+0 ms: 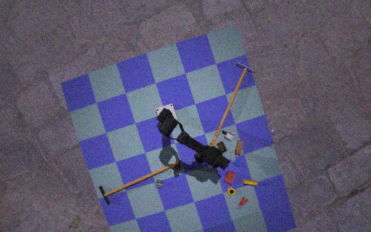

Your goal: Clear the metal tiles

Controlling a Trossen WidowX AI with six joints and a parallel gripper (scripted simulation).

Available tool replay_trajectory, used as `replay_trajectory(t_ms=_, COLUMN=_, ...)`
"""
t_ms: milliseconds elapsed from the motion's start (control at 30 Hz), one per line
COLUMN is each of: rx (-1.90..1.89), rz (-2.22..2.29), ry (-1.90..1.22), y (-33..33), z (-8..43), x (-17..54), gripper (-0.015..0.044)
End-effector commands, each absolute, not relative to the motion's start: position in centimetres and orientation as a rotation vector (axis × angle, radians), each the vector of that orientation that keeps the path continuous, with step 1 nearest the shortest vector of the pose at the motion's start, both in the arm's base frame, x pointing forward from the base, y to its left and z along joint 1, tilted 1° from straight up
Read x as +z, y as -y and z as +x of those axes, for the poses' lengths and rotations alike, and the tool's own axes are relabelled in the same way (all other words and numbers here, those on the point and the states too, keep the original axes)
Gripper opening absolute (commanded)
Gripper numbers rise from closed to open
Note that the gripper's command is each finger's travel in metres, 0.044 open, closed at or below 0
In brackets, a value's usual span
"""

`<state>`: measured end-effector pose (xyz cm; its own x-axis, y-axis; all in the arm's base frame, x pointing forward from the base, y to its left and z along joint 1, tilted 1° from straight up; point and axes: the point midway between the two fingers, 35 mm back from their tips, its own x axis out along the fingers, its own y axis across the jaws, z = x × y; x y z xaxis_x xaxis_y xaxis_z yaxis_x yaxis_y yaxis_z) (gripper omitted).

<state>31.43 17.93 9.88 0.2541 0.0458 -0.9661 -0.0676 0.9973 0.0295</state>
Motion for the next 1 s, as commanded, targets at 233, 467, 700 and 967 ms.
replay_trajectory(t_ms=233, rx=0.093, rz=-0.033, ry=-1.338, y=-20.2, z=30.2, x=9.1, gripper=0.0000)
replay_trajectory(t_ms=467, rx=0.094, rz=-0.032, ry=-1.336, y=-21.3, z=29.8, x=9.1, gripper=0.0000)
replay_trajectory(t_ms=700, rx=0.081, rz=-0.012, ry=-1.306, y=-20.9, z=30.5, x=10.4, gripper=0.0000)
replay_trajectory(t_ms=967, rx=0.081, rz=-0.012, ry=-1.306, y=-21.0, z=30.7, x=13.0, gripper=0.0000)
